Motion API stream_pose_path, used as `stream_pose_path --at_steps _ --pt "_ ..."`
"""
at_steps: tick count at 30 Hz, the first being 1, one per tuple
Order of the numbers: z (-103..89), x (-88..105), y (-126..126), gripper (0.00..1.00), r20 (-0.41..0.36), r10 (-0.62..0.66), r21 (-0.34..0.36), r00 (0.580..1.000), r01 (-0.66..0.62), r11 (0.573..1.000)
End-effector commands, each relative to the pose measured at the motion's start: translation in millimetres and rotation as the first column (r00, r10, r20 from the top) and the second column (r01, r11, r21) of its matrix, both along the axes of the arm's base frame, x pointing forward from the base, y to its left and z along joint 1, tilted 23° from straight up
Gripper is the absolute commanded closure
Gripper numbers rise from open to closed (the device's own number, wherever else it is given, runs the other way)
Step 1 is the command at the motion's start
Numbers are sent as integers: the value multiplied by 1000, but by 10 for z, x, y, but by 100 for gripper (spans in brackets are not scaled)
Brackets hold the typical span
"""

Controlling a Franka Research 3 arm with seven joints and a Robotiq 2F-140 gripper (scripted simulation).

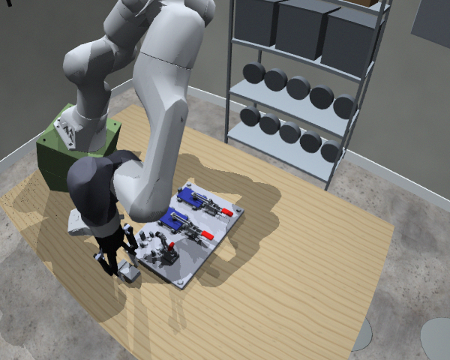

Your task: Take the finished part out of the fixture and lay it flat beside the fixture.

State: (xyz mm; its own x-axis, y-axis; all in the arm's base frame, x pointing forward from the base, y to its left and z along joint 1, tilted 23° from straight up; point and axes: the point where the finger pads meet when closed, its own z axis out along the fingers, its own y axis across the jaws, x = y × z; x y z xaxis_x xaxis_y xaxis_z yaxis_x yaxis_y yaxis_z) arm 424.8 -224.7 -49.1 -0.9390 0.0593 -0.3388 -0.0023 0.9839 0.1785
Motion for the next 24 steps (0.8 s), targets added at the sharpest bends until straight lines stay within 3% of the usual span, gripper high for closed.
stream_pose_path --at_steps 1,24 --pt "5 13 -7 60 5 2 0 1000 -2 1000" --pt "49 -4 -15 60 5 2 0 1000 -2 1000"
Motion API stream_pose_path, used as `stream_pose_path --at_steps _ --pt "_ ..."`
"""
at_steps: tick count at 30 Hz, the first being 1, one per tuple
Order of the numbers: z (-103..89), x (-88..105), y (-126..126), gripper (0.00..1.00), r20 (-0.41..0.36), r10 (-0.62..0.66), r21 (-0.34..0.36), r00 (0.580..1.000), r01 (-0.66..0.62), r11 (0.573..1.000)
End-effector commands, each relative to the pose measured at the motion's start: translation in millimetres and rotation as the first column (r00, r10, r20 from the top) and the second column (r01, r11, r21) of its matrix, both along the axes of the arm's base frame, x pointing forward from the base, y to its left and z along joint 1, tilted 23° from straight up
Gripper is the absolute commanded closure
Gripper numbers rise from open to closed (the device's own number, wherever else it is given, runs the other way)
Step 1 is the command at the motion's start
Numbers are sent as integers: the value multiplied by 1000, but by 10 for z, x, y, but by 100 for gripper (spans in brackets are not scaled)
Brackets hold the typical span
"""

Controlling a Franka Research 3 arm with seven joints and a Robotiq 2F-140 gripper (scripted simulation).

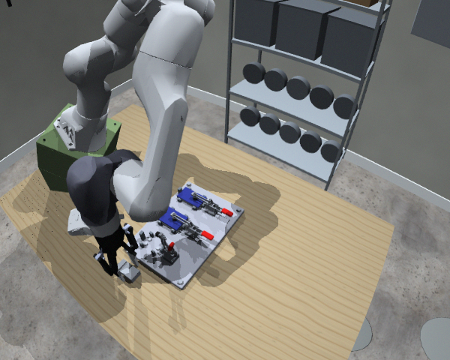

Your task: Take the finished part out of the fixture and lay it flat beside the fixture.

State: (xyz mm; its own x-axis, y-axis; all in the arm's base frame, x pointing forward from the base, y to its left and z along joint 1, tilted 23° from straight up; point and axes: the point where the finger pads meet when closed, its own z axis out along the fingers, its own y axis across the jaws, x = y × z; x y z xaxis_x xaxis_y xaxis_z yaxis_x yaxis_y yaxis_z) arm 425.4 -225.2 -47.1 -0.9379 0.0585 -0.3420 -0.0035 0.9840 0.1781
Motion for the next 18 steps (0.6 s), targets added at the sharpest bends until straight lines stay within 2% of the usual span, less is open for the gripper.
stream_pose_path --at_steps 1,6,18 --pt "47 -17 -12 60 1 2 0 1000 -2 1000" --pt "123 -46 -26 60 1 2 0 1000 -2 1000" --pt "553 -208 -105 60 1 2 0 1000 -2 1000"
